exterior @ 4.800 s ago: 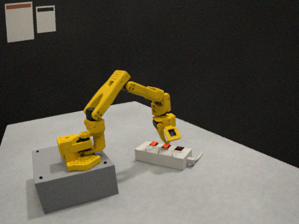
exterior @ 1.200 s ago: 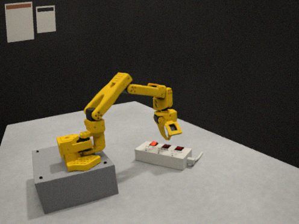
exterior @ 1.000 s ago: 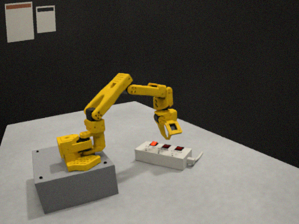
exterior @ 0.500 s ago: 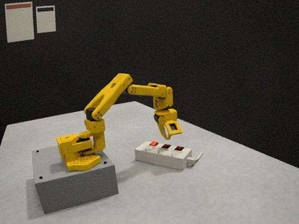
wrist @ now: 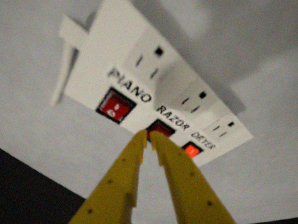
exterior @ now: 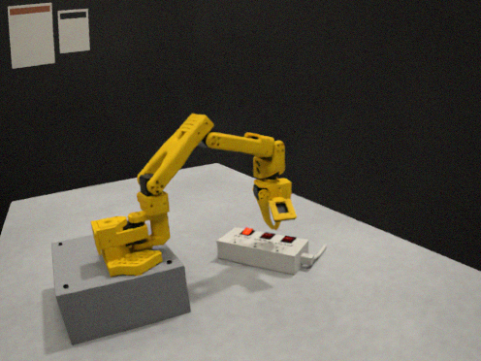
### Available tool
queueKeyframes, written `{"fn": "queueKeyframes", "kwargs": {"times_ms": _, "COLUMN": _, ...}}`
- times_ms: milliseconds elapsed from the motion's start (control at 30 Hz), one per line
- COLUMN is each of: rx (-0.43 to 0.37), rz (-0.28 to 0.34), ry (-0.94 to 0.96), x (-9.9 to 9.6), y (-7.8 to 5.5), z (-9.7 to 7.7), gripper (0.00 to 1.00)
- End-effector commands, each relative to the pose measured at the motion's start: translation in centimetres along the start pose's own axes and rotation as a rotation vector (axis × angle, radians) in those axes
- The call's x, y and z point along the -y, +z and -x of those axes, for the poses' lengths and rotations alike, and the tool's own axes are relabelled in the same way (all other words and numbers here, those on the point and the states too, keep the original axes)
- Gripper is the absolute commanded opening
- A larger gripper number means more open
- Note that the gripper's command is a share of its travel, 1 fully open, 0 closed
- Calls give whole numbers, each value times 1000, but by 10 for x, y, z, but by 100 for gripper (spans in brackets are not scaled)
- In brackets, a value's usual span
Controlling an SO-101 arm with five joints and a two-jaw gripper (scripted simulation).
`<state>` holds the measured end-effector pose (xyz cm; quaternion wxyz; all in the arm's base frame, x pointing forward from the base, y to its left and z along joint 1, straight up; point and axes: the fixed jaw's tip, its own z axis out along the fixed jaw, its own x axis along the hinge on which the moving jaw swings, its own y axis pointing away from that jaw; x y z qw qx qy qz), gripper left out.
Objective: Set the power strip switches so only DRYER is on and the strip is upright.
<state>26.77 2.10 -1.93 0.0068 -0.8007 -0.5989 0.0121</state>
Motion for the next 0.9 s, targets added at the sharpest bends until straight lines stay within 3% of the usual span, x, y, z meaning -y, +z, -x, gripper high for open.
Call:
{"fn": "queueKeyframes", "kwargs": {"times_ms": 0, "rx": -14, "rz": 32, "ry": 48, "x": -4, "y": -9, "z": 14, "gripper": 0}}
{"fn": "queueKeyframes", "kwargs": {"times_ms": 200, "rx": -16, "rz": 31, "ry": 235, "x": 4, "y": -22, "z": 65, "gripper": 0}}
{"fn": "queueKeyframes", "kwargs": {"times_ms": 467, "rx": -18, "rz": 29, "ry": 497, "x": 37, "y": -32, "z": 126, "gripper": 0}}
{"fn": "queueKeyframes", "kwargs": {"times_ms": 867, "rx": -20, "rz": 28, "ry": 681, "x": 72, "y": -32, "z": 157, "gripper": 0}}
